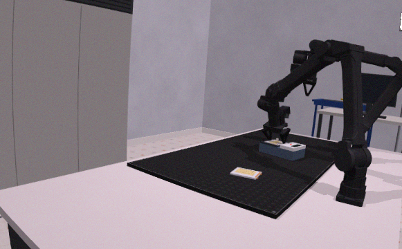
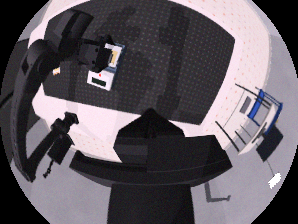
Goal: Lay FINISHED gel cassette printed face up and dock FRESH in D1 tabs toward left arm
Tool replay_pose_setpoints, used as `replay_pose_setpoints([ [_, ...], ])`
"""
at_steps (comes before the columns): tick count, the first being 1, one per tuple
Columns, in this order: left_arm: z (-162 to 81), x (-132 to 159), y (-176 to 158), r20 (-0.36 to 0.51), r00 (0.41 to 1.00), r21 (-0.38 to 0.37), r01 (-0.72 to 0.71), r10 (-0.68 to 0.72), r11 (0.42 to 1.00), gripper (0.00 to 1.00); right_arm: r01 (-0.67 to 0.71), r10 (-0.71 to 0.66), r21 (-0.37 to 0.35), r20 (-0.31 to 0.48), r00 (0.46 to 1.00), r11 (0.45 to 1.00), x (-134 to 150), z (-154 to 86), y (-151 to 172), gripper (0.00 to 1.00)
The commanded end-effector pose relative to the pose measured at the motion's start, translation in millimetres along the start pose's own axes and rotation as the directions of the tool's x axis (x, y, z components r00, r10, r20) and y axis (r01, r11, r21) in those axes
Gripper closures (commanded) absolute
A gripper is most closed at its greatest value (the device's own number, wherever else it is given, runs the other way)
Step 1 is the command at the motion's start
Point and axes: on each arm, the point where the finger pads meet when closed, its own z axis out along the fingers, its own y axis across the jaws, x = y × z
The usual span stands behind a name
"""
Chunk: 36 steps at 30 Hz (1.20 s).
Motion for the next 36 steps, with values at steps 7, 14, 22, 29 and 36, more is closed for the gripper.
replay_pose_setpoints([
  [7, -4.0, -2.2, 2.1, 0.003, 1.0, -0.009, -0.003, 0.003, 1.0, 1.0, -0.222, 0.22, -0.055, -0.044, 0.975, 0.973, -21.1, -22.6, -37.3, 1.0],
  [14, -4.0, -2.2, 2.1, 0.003, 1.0, -0.009, -0.003, 0.003, 1.0, 1.0, -0.222, 0.22, -0.055, -0.044, 0.975, 0.973, -27.9, -21.0, -71.5, 1.0],
  [22, -4.0, -2.2, 2.1, 0.003, 1.0, -0.009, -0.003, 0.003, 1.0, 1.0, -0.222, 0.22, -0.055, -0.044, 0.975, 0.973, -33.8, -19.7, -100.9, 1.0],
  [29, -4.0, -2.2, 2.1, 0.003, 1.0, -0.009, -0.003, 0.003, 1.0, 1.0, -0.222, 0.22, -0.055, -0.044, 0.975, 0.973, -39.2, -18.5, -128.6, 1.0],
  [36, -4.0, -2.2, 2.1, 0.003, 1.0, -0.009, -0.003, 0.003, 1.0, 1.0, -0.222, 0.22, -0.055, -0.044, 0.975, 0.973, -39.2, -18.5, -128.6, 0.0],
])
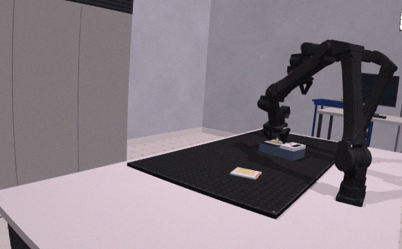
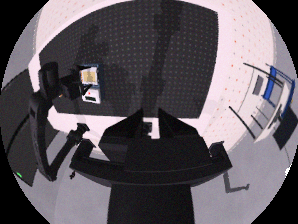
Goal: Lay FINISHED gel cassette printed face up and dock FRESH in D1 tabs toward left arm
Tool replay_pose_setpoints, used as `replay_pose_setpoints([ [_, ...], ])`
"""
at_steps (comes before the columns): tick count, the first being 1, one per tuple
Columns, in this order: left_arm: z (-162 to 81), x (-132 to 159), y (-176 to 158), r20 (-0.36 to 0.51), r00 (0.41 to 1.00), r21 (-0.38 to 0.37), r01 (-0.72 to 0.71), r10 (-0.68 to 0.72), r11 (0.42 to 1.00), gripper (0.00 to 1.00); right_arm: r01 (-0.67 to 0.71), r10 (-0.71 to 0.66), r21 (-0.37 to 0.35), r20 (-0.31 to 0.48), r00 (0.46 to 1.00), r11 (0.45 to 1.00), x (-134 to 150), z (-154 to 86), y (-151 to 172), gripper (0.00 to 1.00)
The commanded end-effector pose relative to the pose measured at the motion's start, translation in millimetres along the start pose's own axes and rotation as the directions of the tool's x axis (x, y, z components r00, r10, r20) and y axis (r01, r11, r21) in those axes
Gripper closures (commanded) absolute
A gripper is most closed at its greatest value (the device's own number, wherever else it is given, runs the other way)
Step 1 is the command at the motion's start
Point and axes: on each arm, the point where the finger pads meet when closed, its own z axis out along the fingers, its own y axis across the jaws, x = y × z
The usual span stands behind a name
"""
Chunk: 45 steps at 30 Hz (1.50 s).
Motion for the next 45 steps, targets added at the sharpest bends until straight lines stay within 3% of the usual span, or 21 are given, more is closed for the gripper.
replay_pose_setpoints([
  [1, -4.0, -2.2, 2.1, 0.003, 1.0, -0.009, -0.003, 0.003, 1.0, 1.0, 0.023, -0.024, 0.007, 0.042, 0.999, 1.0, -13.4, -23.9, -1.0, 0.0],
  [20, -4.0, -2.4, 2.1, 0.004, 1.0, -0.009, -0.003, 0.004, 1.0, 1.0, 0.023, -0.024, 0.007, 0.042, 0.999, 1.0, -13.4, -23.9, -1.0, 0.0],
  [21, -4.0, -2.4, 2.1, 0.004, 1.0, -0.009, -0.003, 0.004, 1.0, 0.08, 0.023, -0.024, 0.007, 0.042, 0.999, 1.0, -13.4, -23.9, -1.0, 0.0],
  [37, -4.0, -2.4, 2.1, 0.004, 1.0, -0.009, -0.003, 0.004, 1.0, 0.08, 0.023, -0.024, 0.007, 0.042, 0.999, 1.0, -13.4, -23.9, -1.0, 0.0],
  [38, -4.0, -2.4, 2.1, 0.004, 1.0, -0.009, -0.003, 0.004, 1.0, 0.02, 0.023, -0.024, 0.007, 0.042, 0.999, 1.0, -13.4, -23.9, -1.0, 0.0],
  [45, -4.0, -2.4, 2.1, 0.004, 1.0, -0.009, -0.003, 0.004, 1.0, 0.02, 0.023, -0.024, 0.007, 0.042, 0.999, 1.0, -13.4, -23.9, -1.0, 0.0],
])
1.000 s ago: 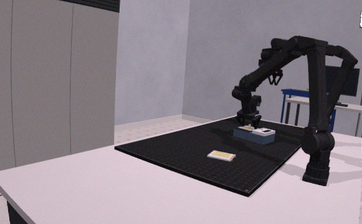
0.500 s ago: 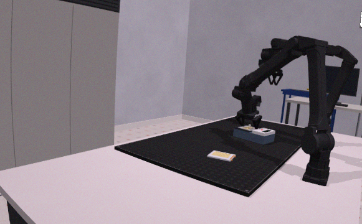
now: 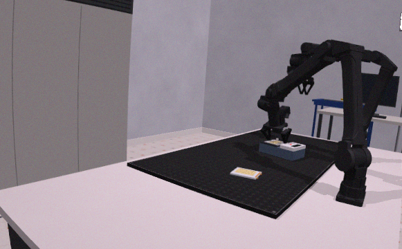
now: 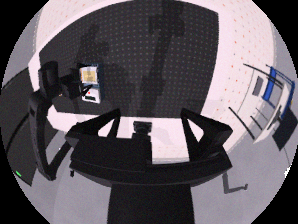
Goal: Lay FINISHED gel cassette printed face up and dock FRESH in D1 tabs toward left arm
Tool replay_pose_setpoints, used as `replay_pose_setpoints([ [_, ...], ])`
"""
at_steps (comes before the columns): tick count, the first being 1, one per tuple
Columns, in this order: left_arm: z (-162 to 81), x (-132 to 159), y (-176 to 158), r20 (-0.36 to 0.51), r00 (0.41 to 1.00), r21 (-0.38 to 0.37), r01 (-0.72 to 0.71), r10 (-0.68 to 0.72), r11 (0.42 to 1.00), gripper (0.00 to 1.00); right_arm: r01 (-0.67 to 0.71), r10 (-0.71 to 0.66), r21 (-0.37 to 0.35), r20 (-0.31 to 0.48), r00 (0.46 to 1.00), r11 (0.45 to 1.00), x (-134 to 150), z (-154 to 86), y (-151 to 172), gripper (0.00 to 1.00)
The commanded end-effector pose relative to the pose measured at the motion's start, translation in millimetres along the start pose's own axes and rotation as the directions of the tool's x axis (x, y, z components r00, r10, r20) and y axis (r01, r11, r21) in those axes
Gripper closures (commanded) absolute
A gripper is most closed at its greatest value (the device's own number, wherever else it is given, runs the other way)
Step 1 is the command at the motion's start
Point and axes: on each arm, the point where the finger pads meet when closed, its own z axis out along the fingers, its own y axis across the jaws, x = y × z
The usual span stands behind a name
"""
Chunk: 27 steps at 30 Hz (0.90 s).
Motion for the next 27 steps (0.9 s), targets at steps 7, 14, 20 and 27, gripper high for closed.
replay_pose_setpoints([
  [7, -4.0, -2.2, 2.3, 0.003, 1.0, -0.01, -0.003, 0.003, 1.0, 0.02, 0.015, -0.015, 0.007, 0.042, 0.999, 1.0, -13.5, -24.0, -1.1, 0.0],
  [14, -8.0, -2.2, 2.3, 0.003, 1.0, -0.01, -0.003, 0.003, 1.0, 0.02, 0.015, -0.015, 0.007, 0.042, 0.999, 1.0, -13.5, -24.0, -1.1, 0.0],
  [20, -8.0, -2.2, 2.3, 0.003, 1.0, -0.01, -0.003, 0.003, 1.0, 0.02, 0.015, -0.015, 0.007, 0.042, 0.999, 1.0, -13.5, -24.0, -1.1, 0.0],
  [27, -9.3, -2.2, 2.3, 0.003, 1.0, -0.01, -0.003, 0.003, 1.0, 0.02, 0.015, -0.015, 0.007, 0.042, 0.999, 1.0, -13.5, -24.0, -1.1, 0.0],
])
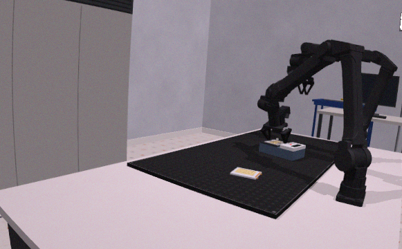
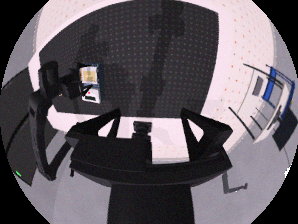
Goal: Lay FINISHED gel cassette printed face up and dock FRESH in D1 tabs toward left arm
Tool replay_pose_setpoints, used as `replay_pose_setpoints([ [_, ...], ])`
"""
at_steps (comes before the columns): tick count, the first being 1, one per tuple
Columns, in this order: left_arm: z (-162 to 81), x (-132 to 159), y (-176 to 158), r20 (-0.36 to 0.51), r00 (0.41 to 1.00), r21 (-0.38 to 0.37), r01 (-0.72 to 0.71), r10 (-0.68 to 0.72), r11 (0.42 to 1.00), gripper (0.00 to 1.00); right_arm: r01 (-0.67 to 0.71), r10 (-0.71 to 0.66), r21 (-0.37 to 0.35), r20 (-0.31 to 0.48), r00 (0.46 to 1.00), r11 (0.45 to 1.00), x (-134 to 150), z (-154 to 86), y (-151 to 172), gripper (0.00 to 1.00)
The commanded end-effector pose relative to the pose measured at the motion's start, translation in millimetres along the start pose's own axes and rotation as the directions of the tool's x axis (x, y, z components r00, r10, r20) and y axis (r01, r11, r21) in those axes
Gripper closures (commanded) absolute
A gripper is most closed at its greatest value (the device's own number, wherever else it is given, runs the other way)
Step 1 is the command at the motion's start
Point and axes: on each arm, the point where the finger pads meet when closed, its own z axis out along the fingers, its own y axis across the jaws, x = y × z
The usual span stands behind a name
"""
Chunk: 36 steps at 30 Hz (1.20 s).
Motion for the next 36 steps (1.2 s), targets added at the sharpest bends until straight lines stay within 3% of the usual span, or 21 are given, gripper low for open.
replay_pose_setpoints([
  [1, -10.6, -2.2, 2.4, 0.003, 1.0, -0.01, -0.003, 0.003, 1.0, 0.02, 0.015, -0.015, 0.007, 0.042, 0.999, 1.0, -13.5, -24.0, -1.1, 0.0],
  [36, -17.1, -2.6, 3.3, 0.007, 1.0, -0.019, -0.004, 0.004, 1.0, 0.02, 0.015, -0.015, 0.007, 0.042, 0.999, 1.0, -13.5, -24.0, -1.1, 0.0],
])
